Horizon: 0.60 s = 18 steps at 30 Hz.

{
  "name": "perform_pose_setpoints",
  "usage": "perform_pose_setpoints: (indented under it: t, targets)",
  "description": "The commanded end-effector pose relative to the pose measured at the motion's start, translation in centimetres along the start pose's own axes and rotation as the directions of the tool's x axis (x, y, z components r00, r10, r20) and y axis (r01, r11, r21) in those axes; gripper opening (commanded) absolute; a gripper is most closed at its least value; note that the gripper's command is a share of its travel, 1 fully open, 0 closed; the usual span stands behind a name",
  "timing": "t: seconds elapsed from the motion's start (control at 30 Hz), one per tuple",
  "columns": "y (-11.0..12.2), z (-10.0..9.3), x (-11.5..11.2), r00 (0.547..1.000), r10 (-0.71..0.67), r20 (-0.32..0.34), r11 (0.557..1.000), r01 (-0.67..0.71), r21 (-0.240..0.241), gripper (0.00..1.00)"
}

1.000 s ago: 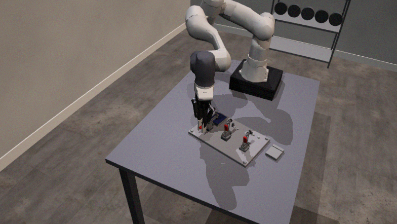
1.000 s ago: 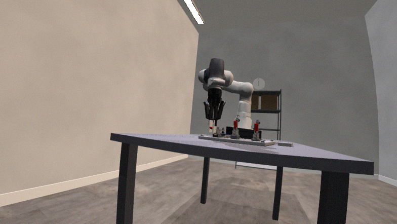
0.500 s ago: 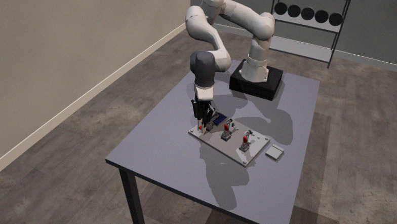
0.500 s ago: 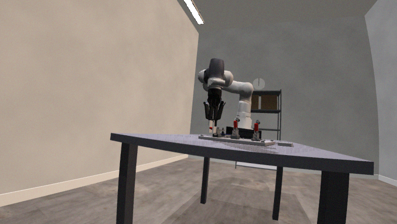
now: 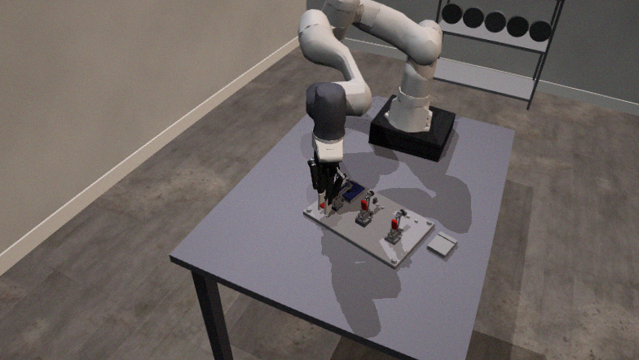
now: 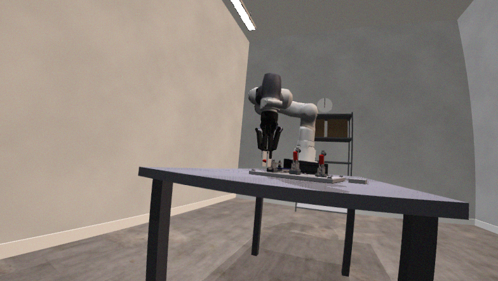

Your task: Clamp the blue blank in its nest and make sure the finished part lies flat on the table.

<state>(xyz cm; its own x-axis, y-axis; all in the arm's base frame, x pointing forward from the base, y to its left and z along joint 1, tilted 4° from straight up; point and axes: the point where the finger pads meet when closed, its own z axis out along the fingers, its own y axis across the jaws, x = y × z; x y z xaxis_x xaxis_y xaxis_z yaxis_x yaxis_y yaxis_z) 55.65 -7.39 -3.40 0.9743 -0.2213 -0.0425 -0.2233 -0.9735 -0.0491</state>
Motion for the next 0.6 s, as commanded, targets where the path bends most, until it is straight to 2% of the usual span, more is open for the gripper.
perform_pose_setpoints:
  t: [0.0, 0.57]
  targets:
    - [-0.15, 0.40, 0.12, 1.000, -0.004, -0.001, 1.000, 0.004, 0.003, 0.00]
    - [-0.15, 0.96, 0.35, 1.000, -0.004, -0.001, 1.000, 0.004, 0.003, 0.00]
